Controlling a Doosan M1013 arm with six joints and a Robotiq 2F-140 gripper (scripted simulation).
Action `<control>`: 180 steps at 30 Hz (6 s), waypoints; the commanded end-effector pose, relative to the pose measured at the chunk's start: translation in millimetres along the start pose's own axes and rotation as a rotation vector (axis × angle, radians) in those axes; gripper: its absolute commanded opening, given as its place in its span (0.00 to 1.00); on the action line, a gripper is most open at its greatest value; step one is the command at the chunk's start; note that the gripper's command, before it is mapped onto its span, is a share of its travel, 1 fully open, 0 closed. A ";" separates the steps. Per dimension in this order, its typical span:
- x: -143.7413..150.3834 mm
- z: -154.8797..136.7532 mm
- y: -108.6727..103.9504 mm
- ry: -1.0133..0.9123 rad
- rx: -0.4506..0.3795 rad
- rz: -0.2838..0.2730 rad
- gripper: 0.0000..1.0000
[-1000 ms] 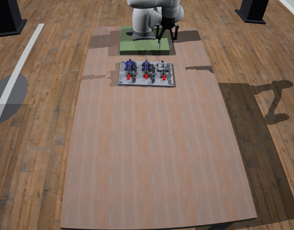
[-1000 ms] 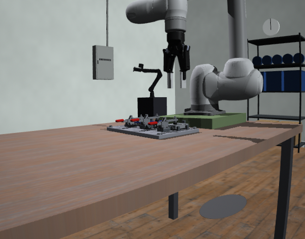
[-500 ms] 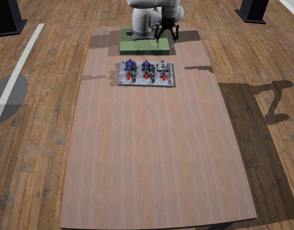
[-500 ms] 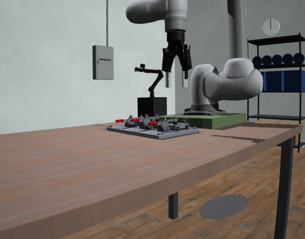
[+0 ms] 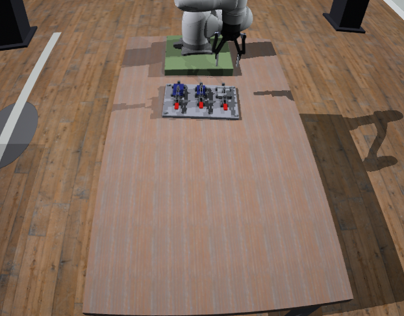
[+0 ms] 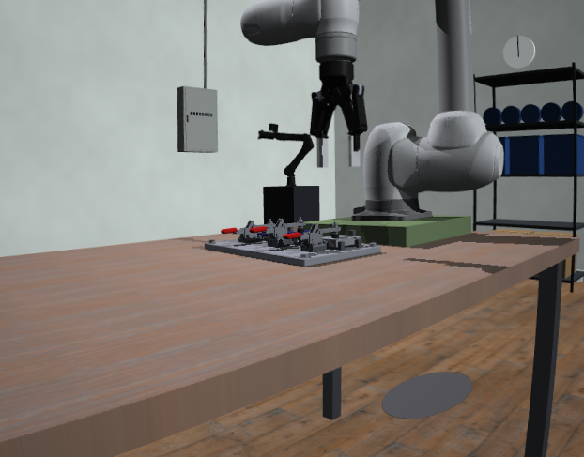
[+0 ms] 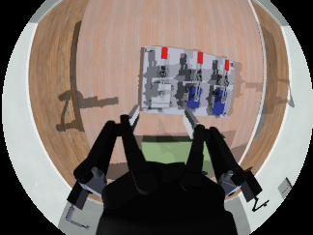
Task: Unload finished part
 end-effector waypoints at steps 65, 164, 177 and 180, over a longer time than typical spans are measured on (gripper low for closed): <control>0.0 0.0 0.0 0.000 0.000 0.000 0.28; 0.9 0.2 -0.1 0.000 0.000 0.000 0.28; 0.9 0.2 -0.1 0.000 0.000 0.000 0.28; 0.9 0.2 -0.1 0.000 0.000 0.000 0.28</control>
Point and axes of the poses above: the point where the finger pads meet when closed, its own y axis out along the fingers, its own x axis across the jaws, z = x × y, the point moved 5 cm from there along -y, back along the fingers, and after that the axes turned 12 degrees about y, right-handed, at the moved point
